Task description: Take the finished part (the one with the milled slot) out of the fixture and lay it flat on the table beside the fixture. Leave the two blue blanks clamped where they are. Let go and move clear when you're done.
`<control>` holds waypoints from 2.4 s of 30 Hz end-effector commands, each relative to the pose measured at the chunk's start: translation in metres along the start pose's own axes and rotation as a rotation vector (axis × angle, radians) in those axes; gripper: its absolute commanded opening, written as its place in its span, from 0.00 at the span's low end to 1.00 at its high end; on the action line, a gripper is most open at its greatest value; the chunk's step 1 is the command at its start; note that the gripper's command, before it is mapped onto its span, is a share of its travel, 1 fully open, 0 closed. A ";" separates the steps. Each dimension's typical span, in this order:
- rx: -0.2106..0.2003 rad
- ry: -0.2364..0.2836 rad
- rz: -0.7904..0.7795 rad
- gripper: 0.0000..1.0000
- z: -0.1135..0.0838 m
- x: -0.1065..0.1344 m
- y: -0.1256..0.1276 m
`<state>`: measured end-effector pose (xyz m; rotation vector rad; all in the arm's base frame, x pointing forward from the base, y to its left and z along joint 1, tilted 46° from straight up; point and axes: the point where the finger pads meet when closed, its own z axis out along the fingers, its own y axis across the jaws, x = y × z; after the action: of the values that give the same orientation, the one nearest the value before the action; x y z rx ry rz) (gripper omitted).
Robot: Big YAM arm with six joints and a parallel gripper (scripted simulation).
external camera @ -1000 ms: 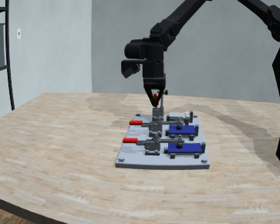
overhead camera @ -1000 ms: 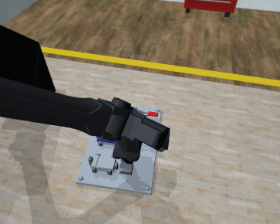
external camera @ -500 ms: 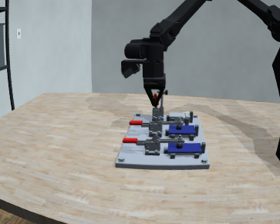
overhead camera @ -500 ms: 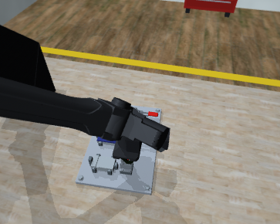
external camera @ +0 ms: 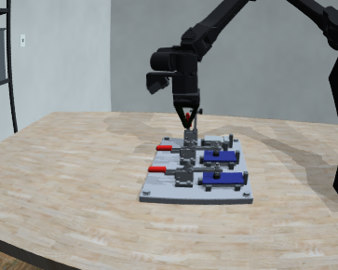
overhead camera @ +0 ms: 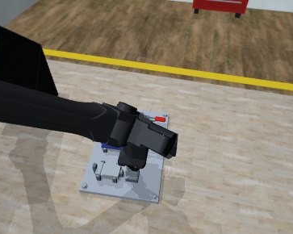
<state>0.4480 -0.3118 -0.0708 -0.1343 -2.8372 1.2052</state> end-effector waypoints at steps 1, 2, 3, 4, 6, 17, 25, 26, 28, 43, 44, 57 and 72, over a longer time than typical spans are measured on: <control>0.008 0.045 -0.070 0.00 -0.031 0.031 -0.002; 0.008 0.045 -0.070 0.00 -0.031 0.031 -0.002; 0.008 0.045 -0.071 0.00 -0.031 0.031 -0.002; 0.007 0.045 -0.071 0.00 -0.031 0.031 -0.002; 0.007 0.046 -0.072 0.00 -0.031 0.031 -0.002; 0.007 0.047 -0.075 0.00 -0.032 0.033 -0.002; 0.007 0.048 -0.076 0.00 -0.033 0.033 -0.002; 0.007 0.048 -0.076 0.00 -0.033 0.033 -0.002; 0.007 0.048 -0.076 0.00 -0.033 0.033 -0.002; 0.007 0.048 -0.076 0.00 -0.033 0.033 -0.002; 0.007 0.048 -0.076 0.00 -0.033 0.033 -0.002; 0.007 0.048 -0.076 0.45 -0.033 0.033 -0.002; 0.003 0.054 -0.038 0.45 -0.011 0.026 -0.006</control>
<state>0.4149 -0.2971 -0.0568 -0.0756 -2.7670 1.1700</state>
